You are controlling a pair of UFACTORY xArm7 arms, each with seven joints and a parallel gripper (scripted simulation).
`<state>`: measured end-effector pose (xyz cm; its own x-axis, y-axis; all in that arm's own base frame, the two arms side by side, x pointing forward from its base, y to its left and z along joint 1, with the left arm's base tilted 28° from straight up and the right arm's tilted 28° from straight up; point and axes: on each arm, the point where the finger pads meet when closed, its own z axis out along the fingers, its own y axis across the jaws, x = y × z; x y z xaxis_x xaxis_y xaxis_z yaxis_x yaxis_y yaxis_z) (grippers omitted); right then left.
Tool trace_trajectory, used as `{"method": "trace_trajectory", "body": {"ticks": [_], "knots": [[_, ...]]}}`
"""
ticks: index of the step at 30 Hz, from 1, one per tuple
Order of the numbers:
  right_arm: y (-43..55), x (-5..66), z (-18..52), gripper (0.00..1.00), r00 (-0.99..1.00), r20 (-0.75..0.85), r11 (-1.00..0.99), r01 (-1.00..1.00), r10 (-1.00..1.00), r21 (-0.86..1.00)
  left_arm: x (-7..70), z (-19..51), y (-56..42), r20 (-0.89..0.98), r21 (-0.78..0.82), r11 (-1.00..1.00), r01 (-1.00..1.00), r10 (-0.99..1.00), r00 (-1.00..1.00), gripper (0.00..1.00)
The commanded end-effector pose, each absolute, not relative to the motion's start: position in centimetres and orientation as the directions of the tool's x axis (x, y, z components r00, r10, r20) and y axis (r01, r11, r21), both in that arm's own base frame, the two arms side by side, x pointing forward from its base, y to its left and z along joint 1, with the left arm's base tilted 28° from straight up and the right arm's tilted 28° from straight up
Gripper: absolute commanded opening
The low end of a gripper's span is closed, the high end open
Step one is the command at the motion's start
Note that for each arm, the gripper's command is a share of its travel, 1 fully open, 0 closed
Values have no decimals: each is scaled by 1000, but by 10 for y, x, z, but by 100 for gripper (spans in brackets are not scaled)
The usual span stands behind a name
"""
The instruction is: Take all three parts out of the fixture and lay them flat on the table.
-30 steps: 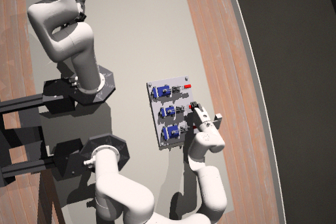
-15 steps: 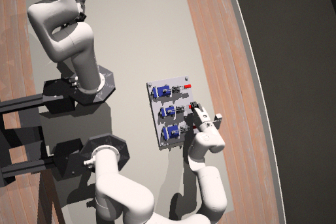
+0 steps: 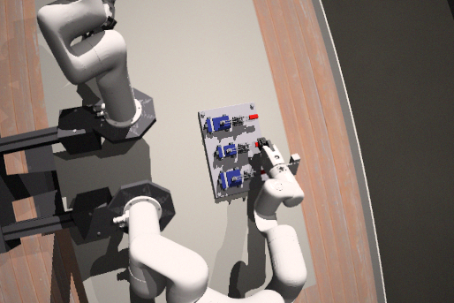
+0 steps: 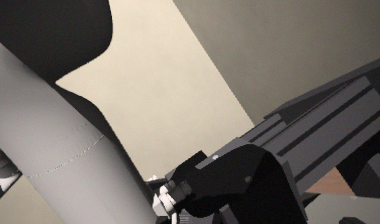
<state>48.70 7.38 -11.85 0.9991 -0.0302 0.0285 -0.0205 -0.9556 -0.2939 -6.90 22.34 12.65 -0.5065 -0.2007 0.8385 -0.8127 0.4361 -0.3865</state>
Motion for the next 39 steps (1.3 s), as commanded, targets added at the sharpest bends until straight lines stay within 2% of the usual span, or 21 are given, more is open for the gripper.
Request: {"method": "trace_trajectory", "body": {"ticks": [1, 39], "knots": [[75, 489, -117, 0, 999, 32, -955, -18, -29, -295, -69, 127, 224, 839, -385, 437, -813, -202, -506, 100], [77, 487, -114, 0, 999, 32, -955, -18, -29, -295, -69, 127, 224, 839, -385, 437, -813, -202, -506, 100]]}}
